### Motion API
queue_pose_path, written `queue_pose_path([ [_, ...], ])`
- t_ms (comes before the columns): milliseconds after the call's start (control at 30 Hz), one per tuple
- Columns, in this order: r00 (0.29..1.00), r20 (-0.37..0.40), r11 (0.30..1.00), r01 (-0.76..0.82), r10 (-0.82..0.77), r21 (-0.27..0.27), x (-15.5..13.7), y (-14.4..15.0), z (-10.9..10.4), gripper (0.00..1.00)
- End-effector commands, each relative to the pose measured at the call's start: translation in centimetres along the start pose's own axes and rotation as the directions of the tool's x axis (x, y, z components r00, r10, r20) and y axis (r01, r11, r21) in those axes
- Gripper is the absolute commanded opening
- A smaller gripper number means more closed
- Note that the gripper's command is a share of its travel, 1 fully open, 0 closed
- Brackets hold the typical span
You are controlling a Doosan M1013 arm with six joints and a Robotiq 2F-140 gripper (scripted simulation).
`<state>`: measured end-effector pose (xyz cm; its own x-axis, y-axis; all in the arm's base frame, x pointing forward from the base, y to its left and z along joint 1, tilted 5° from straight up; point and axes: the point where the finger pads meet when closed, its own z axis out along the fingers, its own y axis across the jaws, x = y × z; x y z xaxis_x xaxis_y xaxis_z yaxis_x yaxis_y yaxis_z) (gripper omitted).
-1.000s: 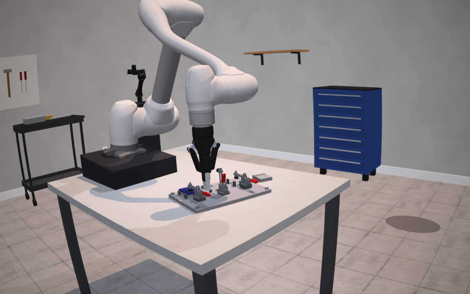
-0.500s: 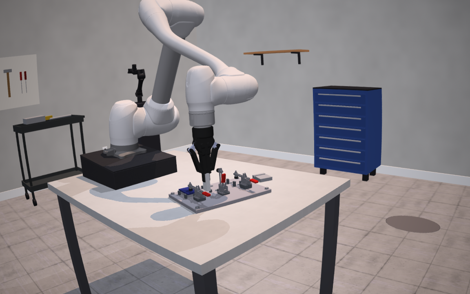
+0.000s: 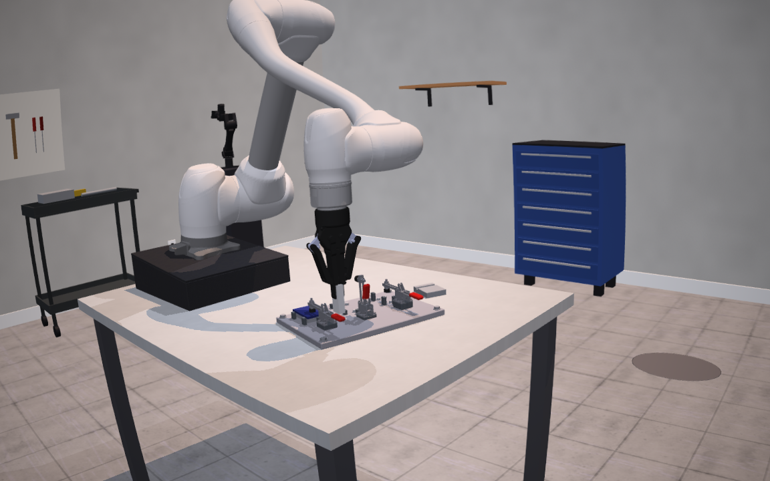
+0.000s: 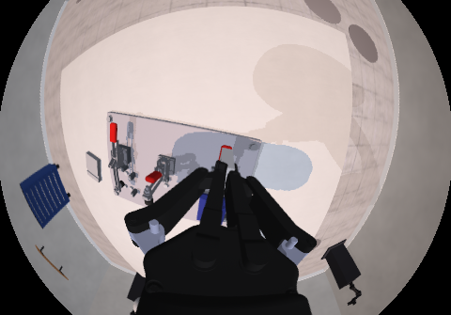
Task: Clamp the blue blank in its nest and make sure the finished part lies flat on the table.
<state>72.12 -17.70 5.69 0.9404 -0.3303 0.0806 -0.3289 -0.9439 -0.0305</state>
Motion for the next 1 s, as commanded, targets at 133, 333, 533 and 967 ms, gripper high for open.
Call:
queue_pose_path([
  [133,1.000,0.000,1.000,0.000,0.000,0.000,0.00,0.00,-0.01,0.00],
  [333,1.000,0.000,1.000,0.000,0.000,0.000,0.00,0.00,0.13,0.00],
  [533,1.000,0.000,1.000,0.000,0.000,0.000,0.00,0.00,0.18,0.00],
  [967,1.000,0.000,1.000,0.000,0.000,0.000,0.00,0.00,0.36,0.00],
])
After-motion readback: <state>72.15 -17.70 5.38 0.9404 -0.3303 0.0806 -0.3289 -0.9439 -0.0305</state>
